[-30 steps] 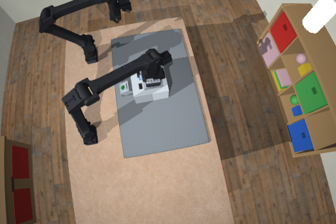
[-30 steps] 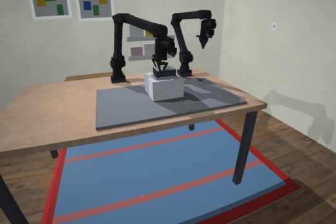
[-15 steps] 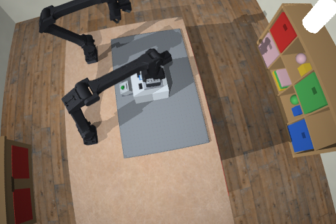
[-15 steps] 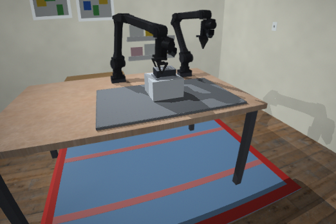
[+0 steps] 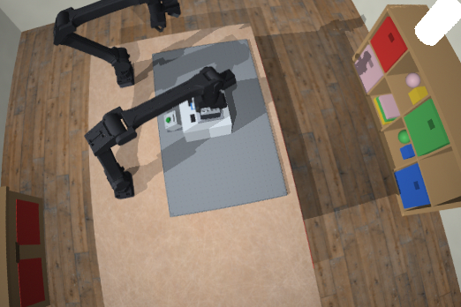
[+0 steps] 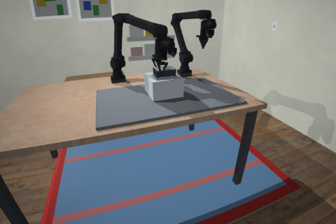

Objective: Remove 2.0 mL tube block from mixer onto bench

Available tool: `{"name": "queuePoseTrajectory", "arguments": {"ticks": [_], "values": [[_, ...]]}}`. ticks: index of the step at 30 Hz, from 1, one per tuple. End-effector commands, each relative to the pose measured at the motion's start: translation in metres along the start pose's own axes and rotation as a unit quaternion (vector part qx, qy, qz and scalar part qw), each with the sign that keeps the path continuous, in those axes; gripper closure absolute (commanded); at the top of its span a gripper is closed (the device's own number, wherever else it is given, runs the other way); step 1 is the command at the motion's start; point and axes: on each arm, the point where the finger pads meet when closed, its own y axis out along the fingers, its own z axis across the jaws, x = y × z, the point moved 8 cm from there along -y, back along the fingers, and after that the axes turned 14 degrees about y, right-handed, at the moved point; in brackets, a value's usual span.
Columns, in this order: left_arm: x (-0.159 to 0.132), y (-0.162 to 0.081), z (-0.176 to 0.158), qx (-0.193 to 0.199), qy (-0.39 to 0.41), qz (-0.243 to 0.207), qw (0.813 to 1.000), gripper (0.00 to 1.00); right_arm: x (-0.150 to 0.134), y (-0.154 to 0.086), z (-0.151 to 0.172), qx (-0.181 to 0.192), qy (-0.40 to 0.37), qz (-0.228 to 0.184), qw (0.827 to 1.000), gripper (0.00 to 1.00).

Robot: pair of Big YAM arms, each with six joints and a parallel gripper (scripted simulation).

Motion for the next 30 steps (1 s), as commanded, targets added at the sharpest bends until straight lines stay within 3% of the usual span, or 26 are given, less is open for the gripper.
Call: {"name": "queuePoseTrajectory", "arguments": {"ticks": [1, 15, 30], "values": [[-0.002, -0.01, 0.002, 0.005, -0.008, -0.012, 1.0, 1.0, -0.006, 0.009, 0.001, 0.011, -0.009, 0.008, 1.0, 1.0], [-0.002, -0.009, 0.002, 0.005, -0.008, -0.011, 1.0, 1.0, -0.006, 0.006, 0.001, 0.011, -0.008, 0.008, 1.0, 1.0], [-0.002, -0.009, 0.002, 0.005, -0.008, -0.01, 1.0, 1.0, -0.007, -0.045, 0.003, -0.019, -0.009, -0.015, 1.0, 1.0]]}}
